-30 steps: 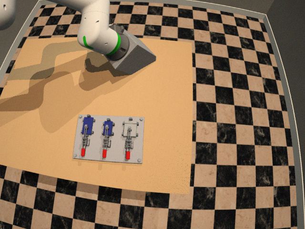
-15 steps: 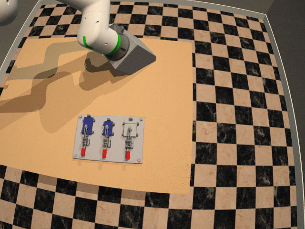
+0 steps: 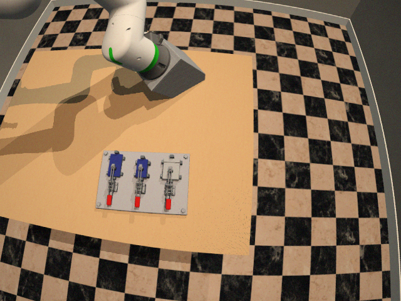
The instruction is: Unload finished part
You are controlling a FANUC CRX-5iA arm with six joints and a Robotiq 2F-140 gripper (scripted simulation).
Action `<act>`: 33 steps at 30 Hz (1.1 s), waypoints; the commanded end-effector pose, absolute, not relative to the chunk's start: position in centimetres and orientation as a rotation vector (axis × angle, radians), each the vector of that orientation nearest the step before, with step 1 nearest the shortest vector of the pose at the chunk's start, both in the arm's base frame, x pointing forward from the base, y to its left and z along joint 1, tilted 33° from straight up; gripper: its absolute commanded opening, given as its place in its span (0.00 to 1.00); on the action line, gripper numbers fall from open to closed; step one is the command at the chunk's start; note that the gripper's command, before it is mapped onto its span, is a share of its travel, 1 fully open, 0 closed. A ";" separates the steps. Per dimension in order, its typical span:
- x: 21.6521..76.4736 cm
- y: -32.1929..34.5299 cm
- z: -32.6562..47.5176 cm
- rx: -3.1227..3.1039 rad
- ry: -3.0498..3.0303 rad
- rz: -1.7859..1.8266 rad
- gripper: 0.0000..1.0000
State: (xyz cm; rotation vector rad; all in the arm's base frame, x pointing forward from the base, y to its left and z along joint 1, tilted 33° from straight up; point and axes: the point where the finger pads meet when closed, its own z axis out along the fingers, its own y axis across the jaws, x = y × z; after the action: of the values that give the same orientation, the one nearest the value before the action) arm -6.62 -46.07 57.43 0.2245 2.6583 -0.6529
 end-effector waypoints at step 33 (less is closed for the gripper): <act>5.5 -14.3 58.1 0.608 2.433 -0.521 1.00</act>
State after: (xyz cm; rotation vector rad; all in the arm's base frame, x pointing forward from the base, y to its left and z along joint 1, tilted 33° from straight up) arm 4.20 -17.20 58.81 0.5745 2.4502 -0.5324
